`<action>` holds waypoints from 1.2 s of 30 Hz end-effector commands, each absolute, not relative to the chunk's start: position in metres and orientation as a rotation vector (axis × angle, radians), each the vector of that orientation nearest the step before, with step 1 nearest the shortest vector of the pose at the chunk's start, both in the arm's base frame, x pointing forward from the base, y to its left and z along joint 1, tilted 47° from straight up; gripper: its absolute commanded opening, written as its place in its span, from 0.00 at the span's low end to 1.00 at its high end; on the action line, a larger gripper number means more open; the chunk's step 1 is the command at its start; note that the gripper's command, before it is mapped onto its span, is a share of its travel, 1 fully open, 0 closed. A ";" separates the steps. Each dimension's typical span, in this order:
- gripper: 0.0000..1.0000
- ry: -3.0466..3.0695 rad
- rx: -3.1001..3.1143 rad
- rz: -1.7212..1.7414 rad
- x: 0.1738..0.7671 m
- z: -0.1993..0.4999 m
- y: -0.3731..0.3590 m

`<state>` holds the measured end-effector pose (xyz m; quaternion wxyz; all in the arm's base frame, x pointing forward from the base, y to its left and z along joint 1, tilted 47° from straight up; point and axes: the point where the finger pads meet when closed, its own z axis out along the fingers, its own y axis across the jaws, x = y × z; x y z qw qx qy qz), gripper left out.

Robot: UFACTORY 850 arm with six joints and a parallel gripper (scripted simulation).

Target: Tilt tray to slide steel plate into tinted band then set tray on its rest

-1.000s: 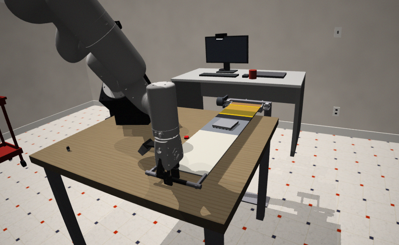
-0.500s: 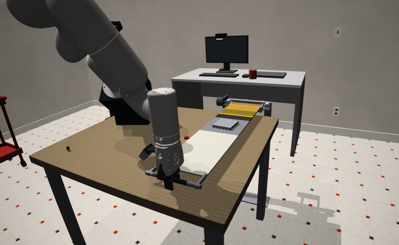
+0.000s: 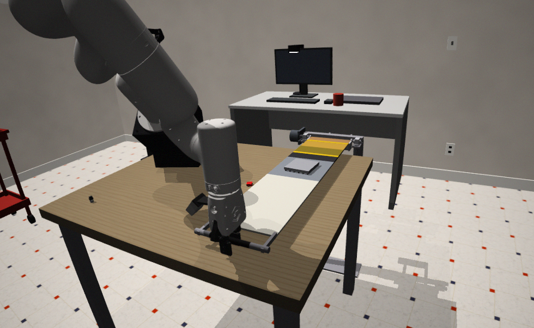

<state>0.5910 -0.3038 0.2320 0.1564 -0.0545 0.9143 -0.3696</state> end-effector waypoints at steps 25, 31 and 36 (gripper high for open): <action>0.00 2.616 -0.156 -1.058 0.591 0.233 -0.304; 0.00 2.616 -0.156 -1.058 0.591 0.233 -0.304; 0.00 2.616 -0.156 -1.058 0.591 0.233 -0.304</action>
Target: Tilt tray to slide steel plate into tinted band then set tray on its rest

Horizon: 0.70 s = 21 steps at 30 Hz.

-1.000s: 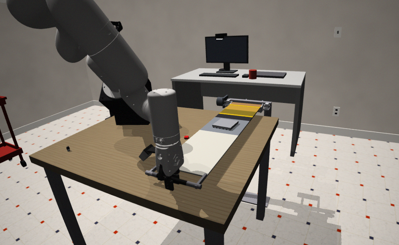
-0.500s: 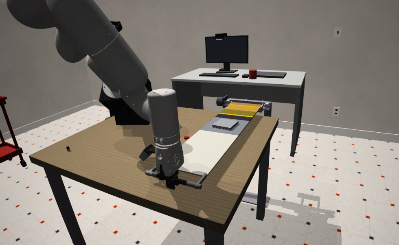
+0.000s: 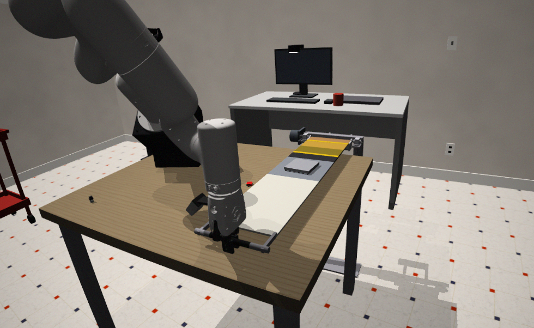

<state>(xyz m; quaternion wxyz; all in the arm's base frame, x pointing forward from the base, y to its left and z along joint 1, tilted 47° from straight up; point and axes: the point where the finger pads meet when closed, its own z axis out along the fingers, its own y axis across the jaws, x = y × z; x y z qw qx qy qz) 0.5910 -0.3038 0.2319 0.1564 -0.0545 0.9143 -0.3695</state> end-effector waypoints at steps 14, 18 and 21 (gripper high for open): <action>0.00 2.616 -0.156 -1.058 0.583 0.250 -0.286; 0.00 2.616 -0.156 -1.058 0.577 0.261 -0.274; 0.00 2.616 -0.156 -1.058 0.573 0.269 -0.265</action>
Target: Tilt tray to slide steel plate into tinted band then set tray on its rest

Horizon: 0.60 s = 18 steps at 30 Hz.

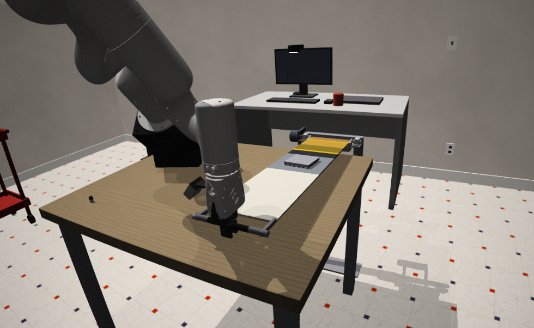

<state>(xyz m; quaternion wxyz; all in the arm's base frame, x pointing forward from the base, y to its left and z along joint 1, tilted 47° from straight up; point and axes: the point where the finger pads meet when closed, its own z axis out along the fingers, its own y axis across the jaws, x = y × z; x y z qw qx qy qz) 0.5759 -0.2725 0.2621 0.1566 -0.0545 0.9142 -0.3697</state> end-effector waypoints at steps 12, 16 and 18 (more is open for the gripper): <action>0.00 2.616 -0.156 -1.058 0.559 0.296 -0.233; 0.00 2.616 -0.156 -1.058 0.568 0.278 -0.255; 0.00 2.616 -0.156 -1.058 0.568 0.278 -0.255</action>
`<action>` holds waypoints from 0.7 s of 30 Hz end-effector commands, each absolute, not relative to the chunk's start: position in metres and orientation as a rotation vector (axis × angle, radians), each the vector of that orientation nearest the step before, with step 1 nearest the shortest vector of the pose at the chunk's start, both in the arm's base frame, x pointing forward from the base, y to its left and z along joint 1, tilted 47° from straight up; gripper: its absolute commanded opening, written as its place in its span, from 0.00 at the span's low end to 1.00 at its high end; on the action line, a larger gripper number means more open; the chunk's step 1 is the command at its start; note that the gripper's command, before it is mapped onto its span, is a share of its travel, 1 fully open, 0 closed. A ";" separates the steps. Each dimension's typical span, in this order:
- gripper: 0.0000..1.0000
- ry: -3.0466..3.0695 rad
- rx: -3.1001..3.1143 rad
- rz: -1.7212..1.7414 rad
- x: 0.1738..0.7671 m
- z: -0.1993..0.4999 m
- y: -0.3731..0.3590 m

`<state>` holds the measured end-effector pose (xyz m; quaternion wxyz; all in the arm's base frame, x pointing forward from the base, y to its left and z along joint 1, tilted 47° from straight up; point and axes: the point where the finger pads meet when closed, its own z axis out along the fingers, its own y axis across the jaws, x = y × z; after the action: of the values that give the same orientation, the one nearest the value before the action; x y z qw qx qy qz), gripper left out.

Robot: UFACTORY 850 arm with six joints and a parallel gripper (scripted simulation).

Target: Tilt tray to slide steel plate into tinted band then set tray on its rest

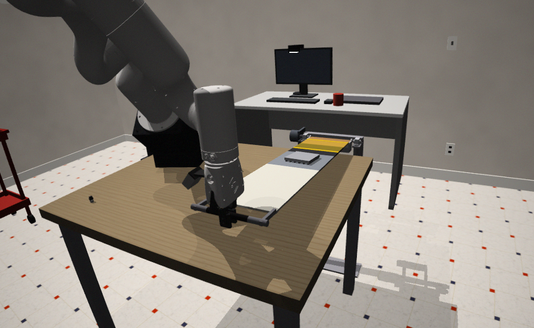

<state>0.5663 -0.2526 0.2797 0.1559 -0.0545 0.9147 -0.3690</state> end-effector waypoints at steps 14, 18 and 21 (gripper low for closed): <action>0.00 2.616 -0.156 -1.058 0.568 0.278 -0.255; 0.00 2.616 -0.156 -1.058 0.569 0.276 -0.257; 0.00 2.616 -0.156 -1.058 0.569 0.277 -0.256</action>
<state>0.5688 -0.2573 0.2756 0.1561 -0.0544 0.9144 -0.3694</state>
